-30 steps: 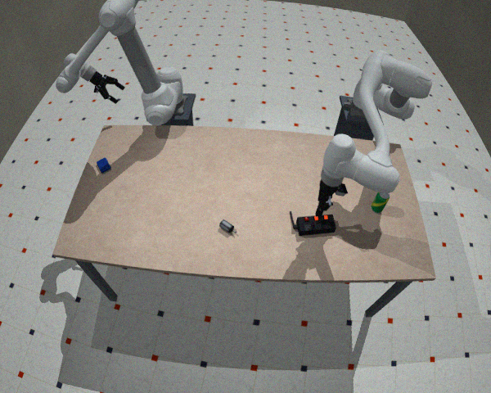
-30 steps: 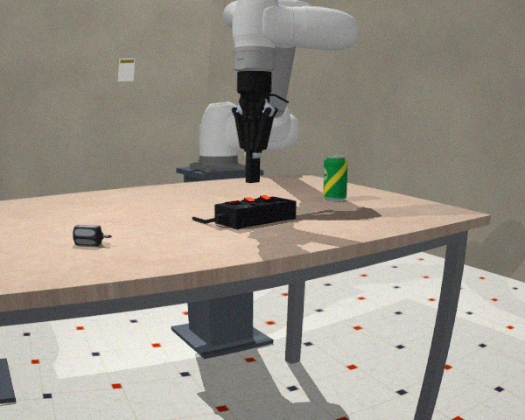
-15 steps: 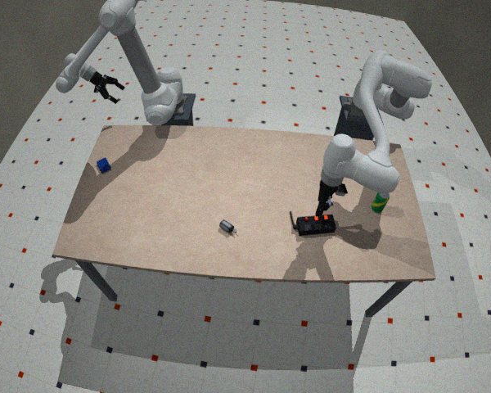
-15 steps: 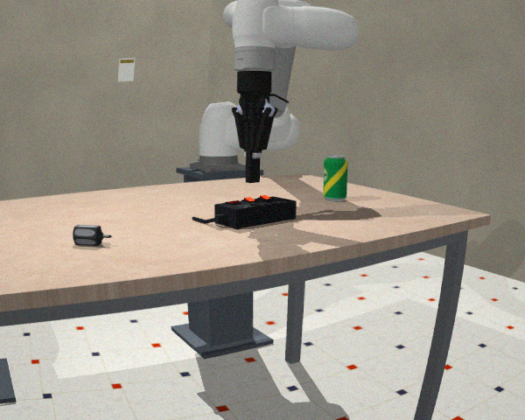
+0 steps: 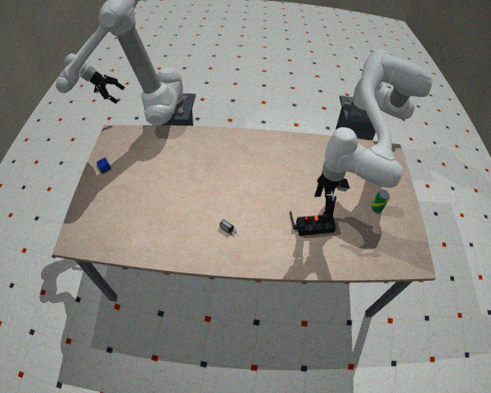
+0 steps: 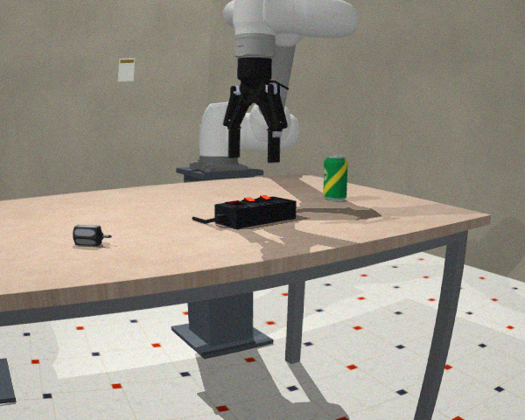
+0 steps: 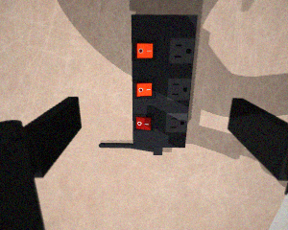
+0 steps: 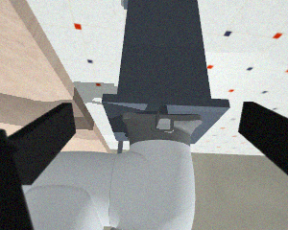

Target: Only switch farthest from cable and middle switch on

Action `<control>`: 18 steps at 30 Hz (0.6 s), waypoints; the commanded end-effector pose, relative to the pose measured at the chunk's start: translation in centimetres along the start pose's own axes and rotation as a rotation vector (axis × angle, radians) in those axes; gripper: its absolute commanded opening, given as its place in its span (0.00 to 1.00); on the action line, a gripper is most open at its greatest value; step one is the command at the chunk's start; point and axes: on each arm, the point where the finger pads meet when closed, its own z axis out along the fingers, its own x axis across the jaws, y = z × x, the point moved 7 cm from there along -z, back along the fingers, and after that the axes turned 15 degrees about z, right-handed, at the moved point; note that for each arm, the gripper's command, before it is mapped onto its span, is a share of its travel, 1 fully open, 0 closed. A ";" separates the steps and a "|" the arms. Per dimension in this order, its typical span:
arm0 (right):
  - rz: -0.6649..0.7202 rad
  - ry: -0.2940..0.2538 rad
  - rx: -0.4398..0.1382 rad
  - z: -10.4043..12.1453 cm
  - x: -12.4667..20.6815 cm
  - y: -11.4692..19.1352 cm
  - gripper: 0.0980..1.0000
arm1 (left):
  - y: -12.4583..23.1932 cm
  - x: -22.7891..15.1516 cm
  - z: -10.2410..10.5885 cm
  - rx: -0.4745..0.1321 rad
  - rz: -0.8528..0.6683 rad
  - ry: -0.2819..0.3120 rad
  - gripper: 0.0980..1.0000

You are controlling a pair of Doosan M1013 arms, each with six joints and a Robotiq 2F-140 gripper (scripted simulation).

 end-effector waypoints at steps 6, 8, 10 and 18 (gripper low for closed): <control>0.000 0.000 0.001 0.0 0.0 0.0 1.00 | 0.0 0.0 -3.4 0.000 0.000 0.001 1.00; 0.000 0.000 0.001 0.0 0.0 0.0 1.00 | 0.0 0.0 -4.1 0.000 0.000 0.001 1.00; 0.000 0.000 0.001 0.0 0.0 0.0 1.00 | 0.0 0.0 -4.7 0.000 0.000 0.001 1.00; 0.000 0.000 0.001 0.0 0.0 0.0 1.00 | 0.0 0.0 -5.4 0.000 0.000 0.001 1.00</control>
